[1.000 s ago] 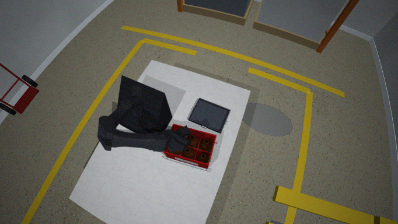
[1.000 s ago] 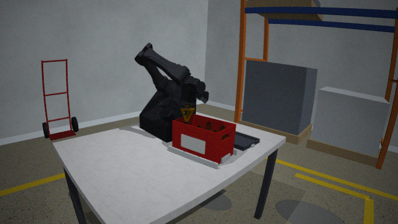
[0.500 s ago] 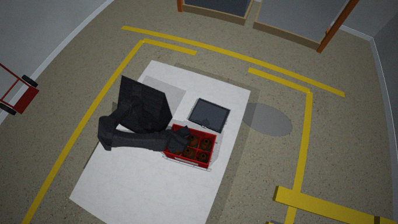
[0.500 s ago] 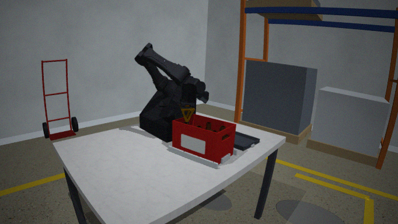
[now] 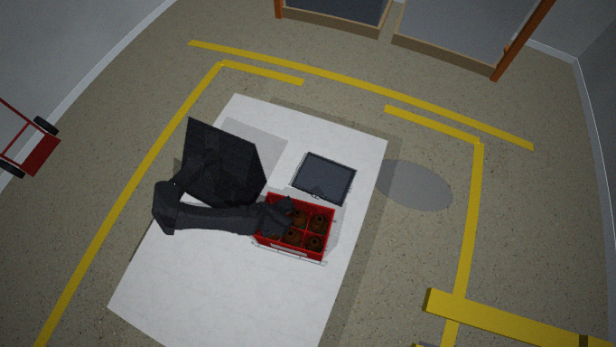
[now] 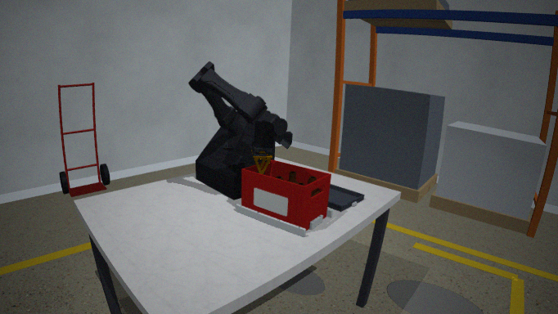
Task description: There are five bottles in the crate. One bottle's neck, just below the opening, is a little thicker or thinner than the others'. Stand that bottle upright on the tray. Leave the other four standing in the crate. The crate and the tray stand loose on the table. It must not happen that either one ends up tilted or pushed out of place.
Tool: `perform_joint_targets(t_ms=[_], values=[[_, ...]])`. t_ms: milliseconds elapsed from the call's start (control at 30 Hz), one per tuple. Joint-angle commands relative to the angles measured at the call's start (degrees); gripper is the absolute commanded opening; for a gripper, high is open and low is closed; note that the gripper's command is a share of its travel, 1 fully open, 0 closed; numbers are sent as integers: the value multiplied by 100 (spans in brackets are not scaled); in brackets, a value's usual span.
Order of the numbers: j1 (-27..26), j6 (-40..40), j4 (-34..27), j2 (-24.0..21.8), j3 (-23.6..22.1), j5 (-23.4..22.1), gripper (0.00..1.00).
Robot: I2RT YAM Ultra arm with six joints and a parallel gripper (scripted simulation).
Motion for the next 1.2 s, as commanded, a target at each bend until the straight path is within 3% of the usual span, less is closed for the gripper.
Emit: perform_joint_targets(t_ms=[0,467,1167], values=[[20,-93,198,-40,-89,-63,61],[-131,-341,604,150,-189,-80,61],[-193,-417,746,165,-213,-88,61]])
